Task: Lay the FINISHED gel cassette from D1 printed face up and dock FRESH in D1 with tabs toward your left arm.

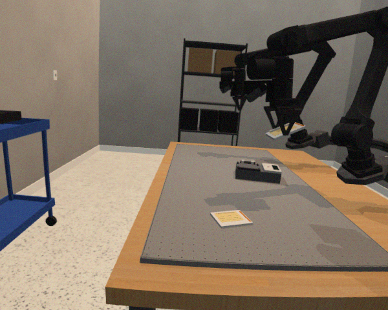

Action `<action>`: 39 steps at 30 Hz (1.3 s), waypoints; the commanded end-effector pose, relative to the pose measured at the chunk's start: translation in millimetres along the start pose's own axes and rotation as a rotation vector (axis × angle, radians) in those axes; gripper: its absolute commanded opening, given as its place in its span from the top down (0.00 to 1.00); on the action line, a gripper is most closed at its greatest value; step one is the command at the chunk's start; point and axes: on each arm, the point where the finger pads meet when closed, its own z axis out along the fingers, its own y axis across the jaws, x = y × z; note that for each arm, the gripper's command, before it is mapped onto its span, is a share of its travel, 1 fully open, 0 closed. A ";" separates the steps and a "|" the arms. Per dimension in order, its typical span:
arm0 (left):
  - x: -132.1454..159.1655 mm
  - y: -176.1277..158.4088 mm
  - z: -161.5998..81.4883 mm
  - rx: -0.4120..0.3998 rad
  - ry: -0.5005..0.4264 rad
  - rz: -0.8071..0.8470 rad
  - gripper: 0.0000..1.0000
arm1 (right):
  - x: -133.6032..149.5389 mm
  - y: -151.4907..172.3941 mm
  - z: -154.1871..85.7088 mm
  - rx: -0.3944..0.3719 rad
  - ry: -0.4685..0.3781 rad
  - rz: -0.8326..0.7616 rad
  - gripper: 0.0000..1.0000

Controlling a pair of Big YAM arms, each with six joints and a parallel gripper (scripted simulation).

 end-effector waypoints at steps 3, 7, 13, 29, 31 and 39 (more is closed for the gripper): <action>-17.8 6.3 -24.5 -0.014 -0.054 0.017 1.00 | -16.2 16.2 14.8 0.017 0.010 -0.201 1.00; -17.8 6.3 -24.5 -0.014 -0.054 0.017 1.00 | -19.0 23.2 21.3 0.025 0.019 -0.266 1.00; -17.8 6.3 -24.5 -0.014 -0.054 0.017 1.00 | -27.2 44.9 40.4 0.051 0.045 -0.463 1.00; -17.8 6.3 -24.5 -0.014 -0.054 0.017 1.00 | -39.8 101.6 79.1 0.123 0.093 -0.922 1.00; -17.8 6.3 -24.5 -0.014 -0.054 0.017 1.00 | -40.5 110.4 83.7 0.135 0.098 -0.987 1.00; -17.8 6.3 -24.5 -0.014 -0.054 0.017 1.00 | -40.8 139.1 96.9 0.180 0.115 -1.215 1.00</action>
